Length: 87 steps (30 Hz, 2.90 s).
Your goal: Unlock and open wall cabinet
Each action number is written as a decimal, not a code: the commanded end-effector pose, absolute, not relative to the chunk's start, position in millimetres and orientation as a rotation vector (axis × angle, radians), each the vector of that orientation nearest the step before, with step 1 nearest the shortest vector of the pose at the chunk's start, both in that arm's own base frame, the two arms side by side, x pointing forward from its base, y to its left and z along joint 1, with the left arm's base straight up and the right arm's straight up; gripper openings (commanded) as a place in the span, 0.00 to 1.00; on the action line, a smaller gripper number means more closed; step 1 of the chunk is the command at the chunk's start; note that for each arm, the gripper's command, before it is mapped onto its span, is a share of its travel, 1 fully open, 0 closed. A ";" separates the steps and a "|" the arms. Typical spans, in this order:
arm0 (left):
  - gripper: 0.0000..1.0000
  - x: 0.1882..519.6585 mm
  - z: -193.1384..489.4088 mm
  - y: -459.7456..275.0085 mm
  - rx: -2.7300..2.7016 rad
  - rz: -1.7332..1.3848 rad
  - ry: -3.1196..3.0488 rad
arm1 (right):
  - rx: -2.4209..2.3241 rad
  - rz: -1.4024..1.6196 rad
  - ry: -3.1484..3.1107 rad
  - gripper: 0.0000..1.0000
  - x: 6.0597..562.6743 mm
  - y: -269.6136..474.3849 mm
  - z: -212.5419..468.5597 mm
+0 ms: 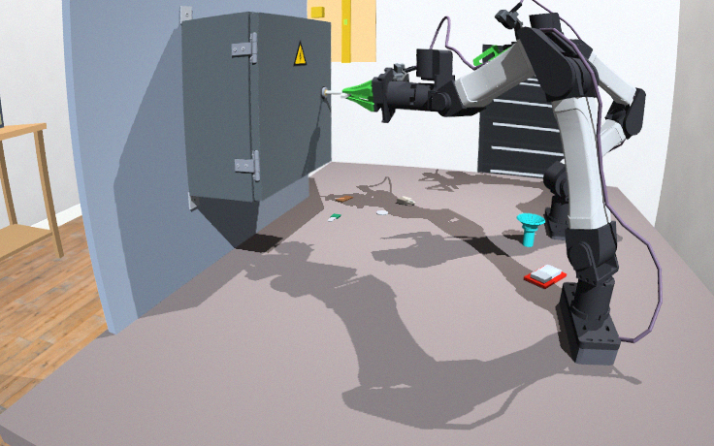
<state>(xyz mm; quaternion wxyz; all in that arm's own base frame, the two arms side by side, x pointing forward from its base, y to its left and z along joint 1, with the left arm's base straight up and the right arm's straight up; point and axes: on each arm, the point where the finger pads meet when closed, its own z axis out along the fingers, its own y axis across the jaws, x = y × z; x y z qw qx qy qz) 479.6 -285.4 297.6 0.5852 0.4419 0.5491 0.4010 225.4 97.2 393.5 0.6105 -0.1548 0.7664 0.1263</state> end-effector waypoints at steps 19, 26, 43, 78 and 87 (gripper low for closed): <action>0.03 480.1 309.6 -284.2 0.597 0.507 1.464 | -0.365 0.302 1.733 1.00 226.9 100.1 403.7; 0.03 482.7 299.7 -286.5 0.529 0.431 1.500 | -0.365 0.302 1.733 1.00 226.9 100.1 403.7; 0.03 482.7 301.0 -287.2 0.214 0.114 1.555 | -0.365 0.302 1.733 1.00 226.9 100.1 403.7; 0.03 470.5 307.9 -281.3 0.060 -0.094 1.563 | -0.365 0.302 1.733 1.00 226.9 100.1 403.7; 0.03 443.2 309.5 -268.6 0.139 -0.183 1.548 | -0.365 0.302 1.733 1.00 226.9 100.1 403.7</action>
